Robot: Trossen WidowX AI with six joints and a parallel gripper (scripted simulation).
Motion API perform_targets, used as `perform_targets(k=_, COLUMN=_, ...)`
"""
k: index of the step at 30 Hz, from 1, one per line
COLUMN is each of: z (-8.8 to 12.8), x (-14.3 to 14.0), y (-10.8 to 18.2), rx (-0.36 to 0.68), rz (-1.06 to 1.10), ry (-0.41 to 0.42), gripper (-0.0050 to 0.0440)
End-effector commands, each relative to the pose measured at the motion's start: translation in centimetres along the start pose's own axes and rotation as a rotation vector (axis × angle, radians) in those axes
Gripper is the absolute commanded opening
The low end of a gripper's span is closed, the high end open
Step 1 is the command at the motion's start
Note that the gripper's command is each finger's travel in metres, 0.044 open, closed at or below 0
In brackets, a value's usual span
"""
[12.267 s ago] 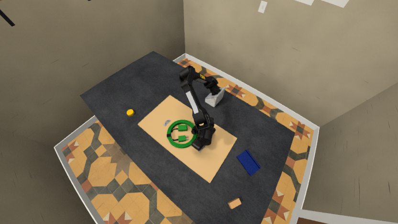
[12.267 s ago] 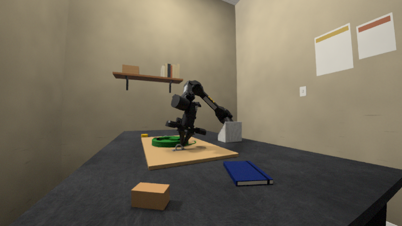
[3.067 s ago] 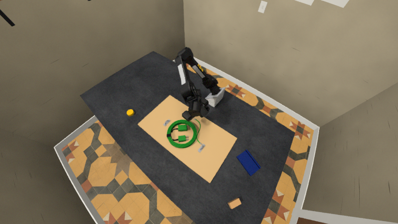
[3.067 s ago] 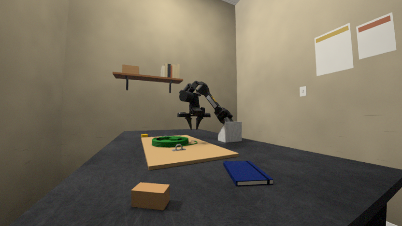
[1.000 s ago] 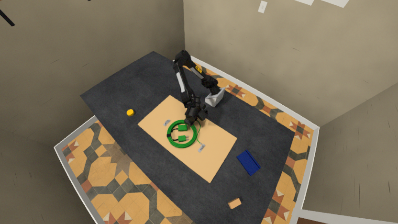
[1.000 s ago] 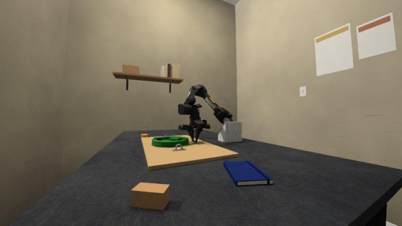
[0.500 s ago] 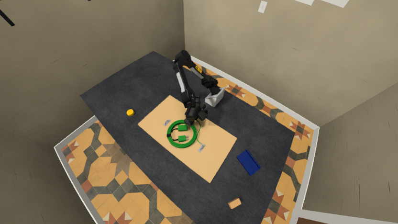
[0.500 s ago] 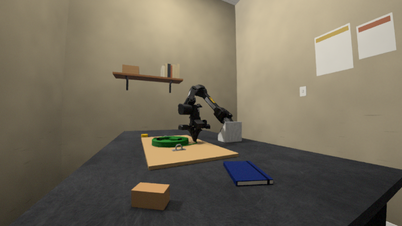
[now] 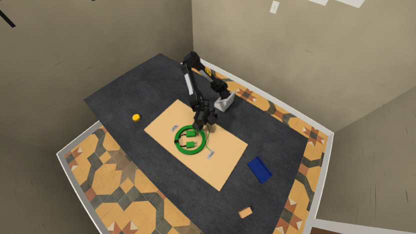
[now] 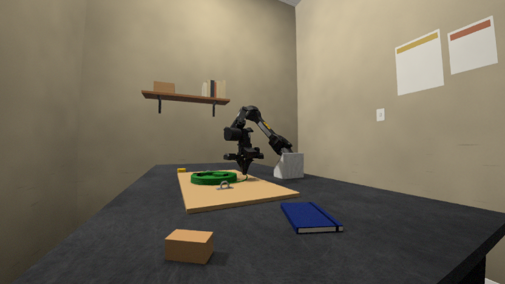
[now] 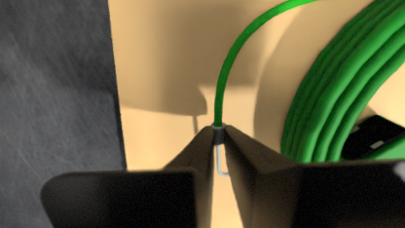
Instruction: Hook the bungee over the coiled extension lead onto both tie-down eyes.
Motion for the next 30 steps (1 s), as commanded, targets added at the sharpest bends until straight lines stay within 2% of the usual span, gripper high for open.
perform_targets(k=1, z=1.3, x=-0.4, y=0.3, rx=-0.008, rz=-0.024, ry=0.025, gripper=-0.002)
perform_targets(k=5, z=2.0, x=-0.4, y=0.3, rx=-0.009, rz=-0.024, ry=0.025, gripper=-0.005)
perform_targets(k=20, z=4.3, x=-0.2, y=0.3, rx=-0.009, rz=-0.024, ry=0.024, gripper=-0.005)
perform_targets(k=30, z=4.3, x=-0.6, y=0.7, rx=-0.008, rz=-0.022, ry=0.027, gripper=-0.005)
Point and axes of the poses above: the point midway between the two fingers, 35 mm back from their tips, its own z axis back along the fingers, its own x axis across the jaws, y = z × x, the point moved 9 cm from there along z, back along the fingers, and after that the axes turned 2 degrees about z, right-handed, at the moved point
